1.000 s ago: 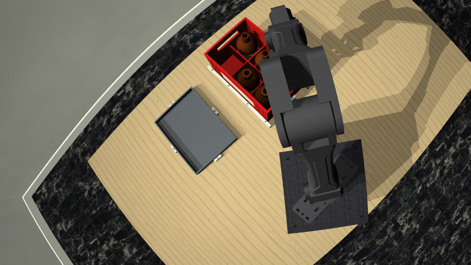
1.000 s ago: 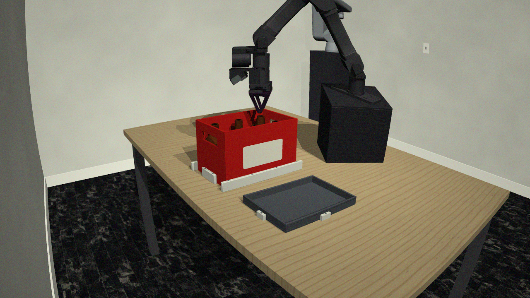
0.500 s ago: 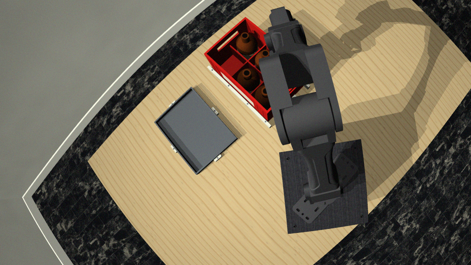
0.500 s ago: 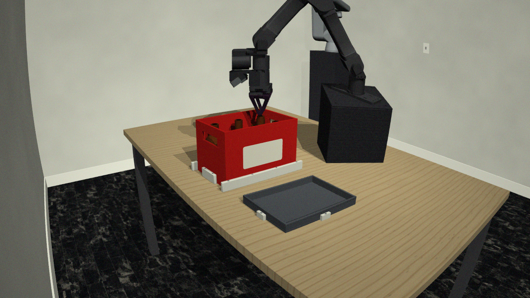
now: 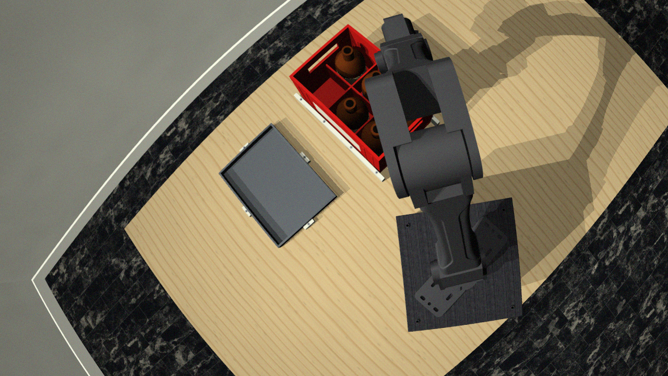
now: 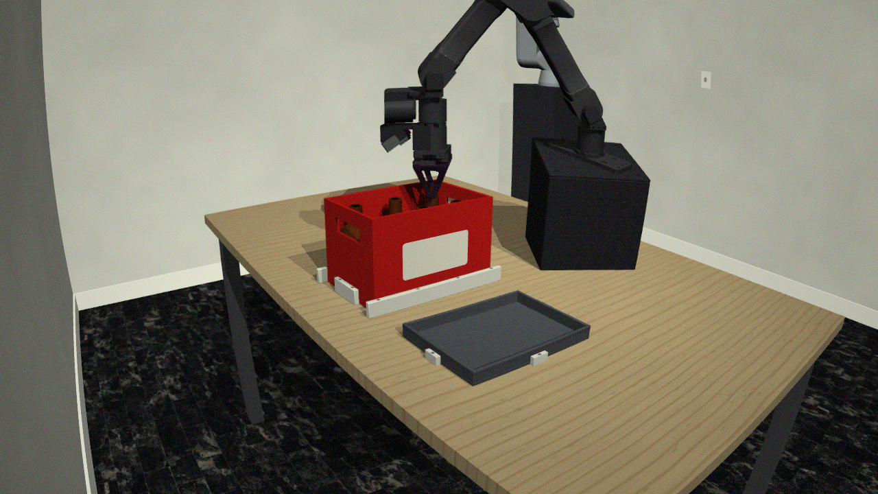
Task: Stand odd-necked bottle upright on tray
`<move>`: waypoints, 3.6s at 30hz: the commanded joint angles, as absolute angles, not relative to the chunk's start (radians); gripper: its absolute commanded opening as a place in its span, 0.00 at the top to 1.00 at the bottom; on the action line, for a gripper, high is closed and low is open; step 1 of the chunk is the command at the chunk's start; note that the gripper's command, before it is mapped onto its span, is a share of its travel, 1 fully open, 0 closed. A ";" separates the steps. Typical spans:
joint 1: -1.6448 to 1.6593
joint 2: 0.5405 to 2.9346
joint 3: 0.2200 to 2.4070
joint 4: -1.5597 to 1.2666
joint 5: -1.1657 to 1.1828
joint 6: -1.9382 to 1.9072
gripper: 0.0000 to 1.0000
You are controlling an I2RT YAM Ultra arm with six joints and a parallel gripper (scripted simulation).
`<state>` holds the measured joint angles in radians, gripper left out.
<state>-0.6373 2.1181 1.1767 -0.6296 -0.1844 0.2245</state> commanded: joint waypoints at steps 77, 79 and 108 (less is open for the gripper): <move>-0.627 2.143 1.153 -0.555 -0.185 0.238 1.00; -0.627 2.143 1.153 -0.555 -0.185 0.238 1.00; -0.627 2.143 1.153 -0.555 -0.185 0.238 1.00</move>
<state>-0.6289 2.1536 1.1622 -0.5621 -0.1852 0.2344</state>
